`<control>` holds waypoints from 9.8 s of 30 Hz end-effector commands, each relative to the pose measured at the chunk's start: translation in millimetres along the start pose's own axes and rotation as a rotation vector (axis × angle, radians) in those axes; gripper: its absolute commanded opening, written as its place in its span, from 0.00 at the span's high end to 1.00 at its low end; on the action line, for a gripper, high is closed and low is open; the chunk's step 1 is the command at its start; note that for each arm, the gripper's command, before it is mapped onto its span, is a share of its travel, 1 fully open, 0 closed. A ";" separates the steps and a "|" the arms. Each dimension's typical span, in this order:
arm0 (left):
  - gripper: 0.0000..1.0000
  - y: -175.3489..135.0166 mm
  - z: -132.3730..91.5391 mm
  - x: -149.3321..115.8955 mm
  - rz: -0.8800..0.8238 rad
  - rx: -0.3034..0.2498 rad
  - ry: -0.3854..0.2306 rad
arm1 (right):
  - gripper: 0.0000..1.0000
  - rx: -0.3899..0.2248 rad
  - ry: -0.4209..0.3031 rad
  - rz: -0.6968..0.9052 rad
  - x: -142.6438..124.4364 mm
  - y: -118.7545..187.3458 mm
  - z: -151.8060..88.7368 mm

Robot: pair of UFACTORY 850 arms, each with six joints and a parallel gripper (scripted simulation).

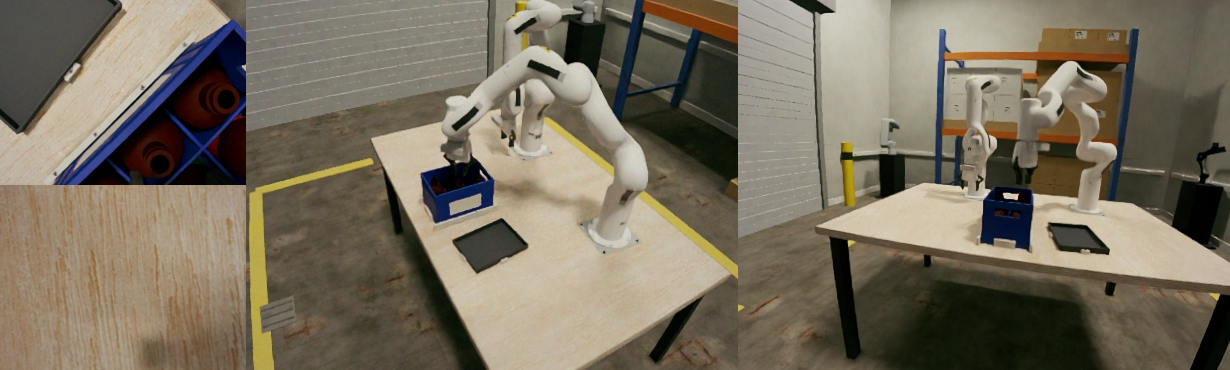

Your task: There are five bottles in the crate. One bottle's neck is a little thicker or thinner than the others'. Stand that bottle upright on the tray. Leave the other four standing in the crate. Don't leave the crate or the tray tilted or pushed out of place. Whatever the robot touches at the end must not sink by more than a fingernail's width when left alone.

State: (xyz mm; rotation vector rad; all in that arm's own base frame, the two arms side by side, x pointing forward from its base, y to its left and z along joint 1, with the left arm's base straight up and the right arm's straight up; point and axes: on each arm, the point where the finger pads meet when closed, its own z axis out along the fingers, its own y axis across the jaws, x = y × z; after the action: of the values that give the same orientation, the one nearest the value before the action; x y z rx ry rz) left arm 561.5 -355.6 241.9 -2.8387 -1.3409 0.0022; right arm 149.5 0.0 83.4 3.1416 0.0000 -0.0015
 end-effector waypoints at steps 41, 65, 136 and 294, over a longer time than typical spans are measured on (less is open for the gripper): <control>1.00 58.8 -4.7 -1.2 0.000 -0.003 0.000 | 0.00 0.000 0.001 0.000 0.5 0.0 -0.1; 0.34 122.6 -1.7 -7.3 0.000 -0.003 0.000 | 0.00 0.000 0.001 0.000 0.5 0.0 -0.1; 0.34 123.5 29.0 -7.2 0.000 -0.003 0.000 | 0.00 0.000 0.001 0.000 0.5 0.0 -0.1; 1.00 124.7 82.4 -7.1 0.000 -0.003 0.000 | 0.00 0.000 0.001 0.000 0.5 0.0 -0.1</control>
State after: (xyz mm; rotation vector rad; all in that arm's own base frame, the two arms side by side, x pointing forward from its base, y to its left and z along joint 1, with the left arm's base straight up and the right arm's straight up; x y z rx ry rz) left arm 652.5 -439.8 157.6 -2.8386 -1.3408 0.0022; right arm 149.5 0.0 83.4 3.1416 0.0000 -0.0015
